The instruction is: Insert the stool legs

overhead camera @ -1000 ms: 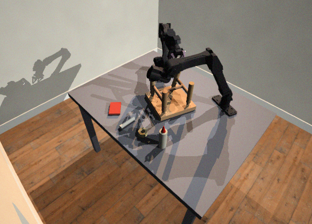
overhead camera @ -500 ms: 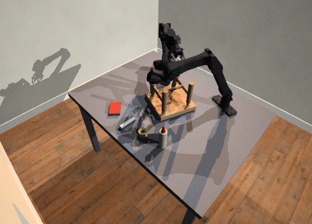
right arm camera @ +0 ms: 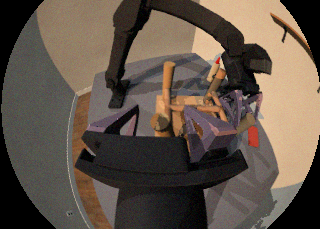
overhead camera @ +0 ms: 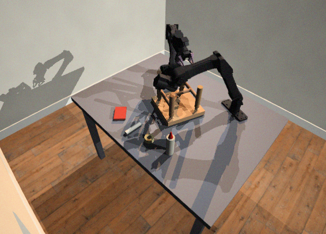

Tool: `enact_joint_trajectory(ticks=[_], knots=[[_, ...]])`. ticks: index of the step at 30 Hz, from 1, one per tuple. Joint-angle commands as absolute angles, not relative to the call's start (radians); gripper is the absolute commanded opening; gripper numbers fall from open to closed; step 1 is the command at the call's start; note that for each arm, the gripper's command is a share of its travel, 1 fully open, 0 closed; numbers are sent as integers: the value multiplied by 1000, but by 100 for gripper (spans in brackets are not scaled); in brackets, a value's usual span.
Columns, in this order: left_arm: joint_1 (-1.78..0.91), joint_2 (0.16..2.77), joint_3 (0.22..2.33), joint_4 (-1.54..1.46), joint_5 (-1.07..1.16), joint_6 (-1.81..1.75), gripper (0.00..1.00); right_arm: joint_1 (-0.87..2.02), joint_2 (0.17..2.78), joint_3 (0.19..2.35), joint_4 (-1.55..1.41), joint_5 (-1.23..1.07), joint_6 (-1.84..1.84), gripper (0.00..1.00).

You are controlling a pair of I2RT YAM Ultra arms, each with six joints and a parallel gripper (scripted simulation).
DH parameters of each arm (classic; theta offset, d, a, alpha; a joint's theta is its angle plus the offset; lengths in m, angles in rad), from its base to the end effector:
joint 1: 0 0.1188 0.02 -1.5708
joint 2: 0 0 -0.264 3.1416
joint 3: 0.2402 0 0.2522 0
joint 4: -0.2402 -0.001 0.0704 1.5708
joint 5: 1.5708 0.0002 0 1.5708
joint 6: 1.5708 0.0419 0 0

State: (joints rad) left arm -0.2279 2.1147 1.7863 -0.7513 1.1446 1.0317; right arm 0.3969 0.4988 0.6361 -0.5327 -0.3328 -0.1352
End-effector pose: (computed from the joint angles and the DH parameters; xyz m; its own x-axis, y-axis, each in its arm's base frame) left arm 0.4290 -0.1376 0.2450 -0.0018 0.3646 -0.9312 0.9999 -0.0140 -0.0075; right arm 0.1087 0.0615 0.2955 -0.2653 -0.2493 -0.9314 -0.6854 0.7282 0.0003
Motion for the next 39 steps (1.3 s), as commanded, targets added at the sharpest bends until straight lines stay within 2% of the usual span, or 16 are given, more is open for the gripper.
enact_joint_trajectory(ticks=[1, 2, 29, 30, 39], knots=[[-235, 2077, 1790, -721, 1161, 1022, 69, 403, 470, 670, -531, -330, -136, 69], [-237, 2076, 1787, -719, 1161, 1021, 28, 400, 470, 670, -530, -329, -136, 69], [-242, 2103, 1802, -710, 1157, 1037, 28, 383, 470, 670, -530, -333, -135, 69], [-242, 2103, 1802, -710, 1157, 1037, 28, 379, 469, 614, -510, -336, -137, 69], [-242, 2103, 1802, -710, 1157, 1037, 28, 385, 457, 573, -487, -339, -137, 69]])
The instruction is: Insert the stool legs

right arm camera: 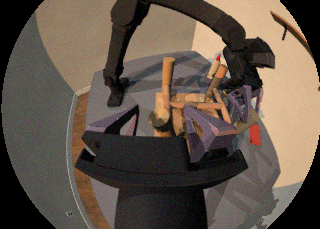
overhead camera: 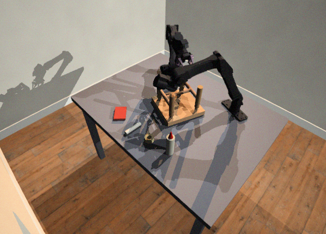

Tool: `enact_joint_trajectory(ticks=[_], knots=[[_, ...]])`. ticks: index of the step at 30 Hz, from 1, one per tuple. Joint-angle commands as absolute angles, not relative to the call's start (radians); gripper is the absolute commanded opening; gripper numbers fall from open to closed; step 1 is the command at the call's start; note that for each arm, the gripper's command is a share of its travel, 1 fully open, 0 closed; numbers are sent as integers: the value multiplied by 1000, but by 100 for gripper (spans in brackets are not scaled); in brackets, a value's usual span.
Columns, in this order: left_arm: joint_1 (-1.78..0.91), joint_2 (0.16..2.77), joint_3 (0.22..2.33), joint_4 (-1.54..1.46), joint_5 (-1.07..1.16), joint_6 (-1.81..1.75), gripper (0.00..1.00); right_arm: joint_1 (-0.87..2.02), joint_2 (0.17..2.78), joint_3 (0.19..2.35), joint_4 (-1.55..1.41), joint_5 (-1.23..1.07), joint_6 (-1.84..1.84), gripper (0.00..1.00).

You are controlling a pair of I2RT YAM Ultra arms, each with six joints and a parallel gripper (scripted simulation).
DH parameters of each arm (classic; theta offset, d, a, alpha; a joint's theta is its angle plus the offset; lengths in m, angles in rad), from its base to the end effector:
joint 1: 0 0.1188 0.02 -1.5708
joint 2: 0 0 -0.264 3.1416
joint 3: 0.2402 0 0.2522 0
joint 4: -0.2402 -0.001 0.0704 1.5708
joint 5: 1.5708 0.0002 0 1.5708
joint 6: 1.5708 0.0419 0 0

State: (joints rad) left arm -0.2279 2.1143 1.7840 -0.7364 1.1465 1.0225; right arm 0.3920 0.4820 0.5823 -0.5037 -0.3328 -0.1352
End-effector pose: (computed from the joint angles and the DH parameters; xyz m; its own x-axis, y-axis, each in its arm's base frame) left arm 0.4298 -0.1379 0.2452 0.0007 0.3605 -0.9328 0.9999 -0.0116 -0.0037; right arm 0.1098 0.0613 0.2820 -0.2734 -0.2508 -0.9286 -0.6818 0.7315 0.0031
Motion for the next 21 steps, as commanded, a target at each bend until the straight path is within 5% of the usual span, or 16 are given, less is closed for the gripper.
enact_joint_trajectory(ticks=[1, 21], knots=[[-242, 2103, 1802, -710, 1157, 1037, 28, 389, 453, 575, -480, -337, -136, 69], [-242, 2103, 1802, -710, 1157, 1037, 28, 379, 404, 446, -421, -340, -137, 69]])
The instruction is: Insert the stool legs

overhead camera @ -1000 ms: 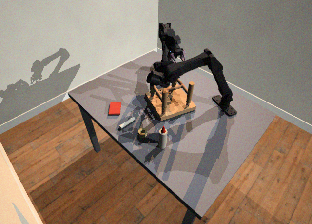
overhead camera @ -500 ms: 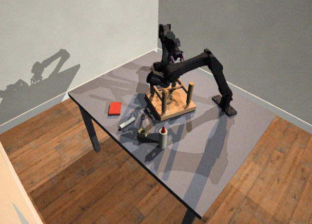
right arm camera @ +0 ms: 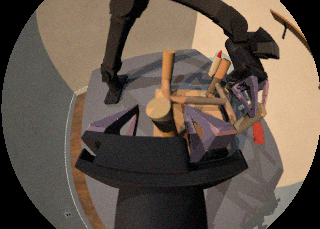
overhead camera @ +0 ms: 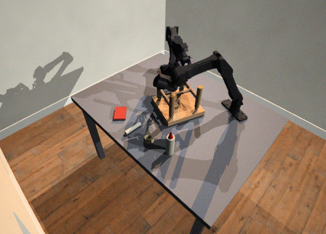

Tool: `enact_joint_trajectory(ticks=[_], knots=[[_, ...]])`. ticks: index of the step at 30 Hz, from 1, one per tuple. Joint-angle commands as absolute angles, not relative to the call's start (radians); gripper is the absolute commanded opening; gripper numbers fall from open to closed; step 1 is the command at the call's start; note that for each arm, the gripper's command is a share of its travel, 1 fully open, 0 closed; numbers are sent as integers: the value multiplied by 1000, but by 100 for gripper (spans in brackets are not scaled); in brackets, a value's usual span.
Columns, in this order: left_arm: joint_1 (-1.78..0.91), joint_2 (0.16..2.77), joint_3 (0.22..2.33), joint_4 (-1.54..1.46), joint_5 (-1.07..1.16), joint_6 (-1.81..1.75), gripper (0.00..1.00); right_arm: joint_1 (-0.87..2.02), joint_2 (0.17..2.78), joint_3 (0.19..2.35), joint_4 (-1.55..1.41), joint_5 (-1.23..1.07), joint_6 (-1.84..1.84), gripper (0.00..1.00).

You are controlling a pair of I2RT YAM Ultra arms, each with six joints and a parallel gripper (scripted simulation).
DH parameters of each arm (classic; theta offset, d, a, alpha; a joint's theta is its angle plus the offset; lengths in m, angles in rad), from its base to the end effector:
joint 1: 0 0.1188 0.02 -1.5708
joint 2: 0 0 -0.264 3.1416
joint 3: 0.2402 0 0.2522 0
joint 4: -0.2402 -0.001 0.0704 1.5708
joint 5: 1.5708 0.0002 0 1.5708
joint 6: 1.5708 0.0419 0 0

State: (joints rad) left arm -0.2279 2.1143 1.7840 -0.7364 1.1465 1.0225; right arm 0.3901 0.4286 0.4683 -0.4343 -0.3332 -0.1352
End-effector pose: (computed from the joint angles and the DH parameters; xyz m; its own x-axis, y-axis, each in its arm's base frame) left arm 0.4298 -0.1379 0.2452 0.0007 0.3605 -0.9328 0.9999 -0.0116 -0.0037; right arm 0.1088 0.0607 0.2557 -0.2662 -0.2472 -0.9317 -0.6807 0.7326 0.0002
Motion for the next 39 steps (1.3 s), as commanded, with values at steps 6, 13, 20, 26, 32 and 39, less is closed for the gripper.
enact_joint_trajectory(ticks=[6, 13, 20, 26, 32, 39], knots=[[-242, 2103, 1802, -710, 1157, 1037, 28, 392, 390, 438, -400, -342, -138, 28], [-241, 2101, 1803, -710, 1157, 1038, 28, 402, 384, 452, -399, -353, -124, 28], [-237, 2098, 1805, -711, 1152, 1038, 28, 402, 383, 460, -397, -357, -121, 28], [-231, 2095, 1807, -711, 1149, 1039, 28, 402, 382, 466, -397, -358, -121, 28], [-229, 2105, 1790, -727, 1148, 1034, 28, 394, 410, 443, -409, -345, -127, 28], [-243, 2086, 1769, -764, 1173, 1033, 28, 377, 416, 445, -390, -307, -127, 28]])
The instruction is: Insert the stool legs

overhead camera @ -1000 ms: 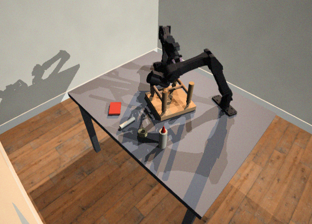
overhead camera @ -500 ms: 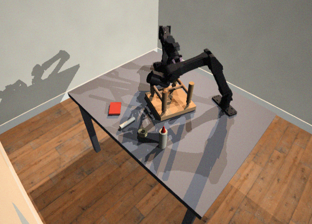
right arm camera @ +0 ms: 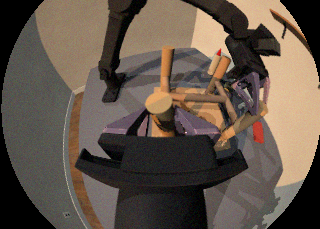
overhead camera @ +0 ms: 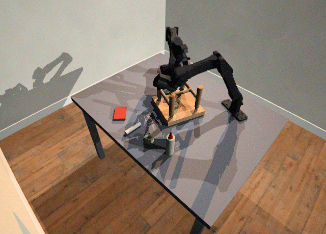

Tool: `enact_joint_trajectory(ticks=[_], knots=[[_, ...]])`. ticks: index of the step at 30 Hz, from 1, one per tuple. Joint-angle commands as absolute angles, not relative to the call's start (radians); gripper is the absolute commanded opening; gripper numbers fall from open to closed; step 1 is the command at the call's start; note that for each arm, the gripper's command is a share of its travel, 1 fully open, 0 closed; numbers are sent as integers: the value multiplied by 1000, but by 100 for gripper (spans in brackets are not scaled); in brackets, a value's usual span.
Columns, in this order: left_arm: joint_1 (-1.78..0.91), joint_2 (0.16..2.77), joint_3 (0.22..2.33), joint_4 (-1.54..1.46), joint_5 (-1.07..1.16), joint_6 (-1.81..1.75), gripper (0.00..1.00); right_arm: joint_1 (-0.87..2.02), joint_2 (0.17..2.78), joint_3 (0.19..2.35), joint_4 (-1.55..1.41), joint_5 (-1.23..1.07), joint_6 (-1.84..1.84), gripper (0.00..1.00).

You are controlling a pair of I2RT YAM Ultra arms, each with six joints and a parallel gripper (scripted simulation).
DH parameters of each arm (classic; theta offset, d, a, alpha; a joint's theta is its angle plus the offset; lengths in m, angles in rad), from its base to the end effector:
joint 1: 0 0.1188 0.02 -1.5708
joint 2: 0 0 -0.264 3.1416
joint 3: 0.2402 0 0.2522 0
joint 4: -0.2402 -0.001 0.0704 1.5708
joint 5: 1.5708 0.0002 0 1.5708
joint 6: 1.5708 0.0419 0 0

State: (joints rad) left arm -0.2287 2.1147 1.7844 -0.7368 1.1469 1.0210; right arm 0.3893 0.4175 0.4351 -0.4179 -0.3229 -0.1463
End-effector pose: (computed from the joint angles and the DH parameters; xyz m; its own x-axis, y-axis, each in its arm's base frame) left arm 0.4298 -0.1382 0.2452 -0.0008 0.3603 -0.9329 0.9999 -0.0121 -0.0056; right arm 0.1092 0.0602 0.2470 -0.2648 -0.2580 -0.9291 -0.6761 0.7367 -0.0119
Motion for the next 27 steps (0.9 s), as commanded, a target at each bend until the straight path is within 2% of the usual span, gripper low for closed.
enact_joint_trajectory(ticks=[1, 27], knots=[[-244, 2086, 1769, -767, 1176, 1032, 28, 376, 417, 445, -390, -303, -127, 28], [-262, 2080, 1759, -818, 1229, 1016, 28, 356, 415, 451, -386, -206, -125, 28]])
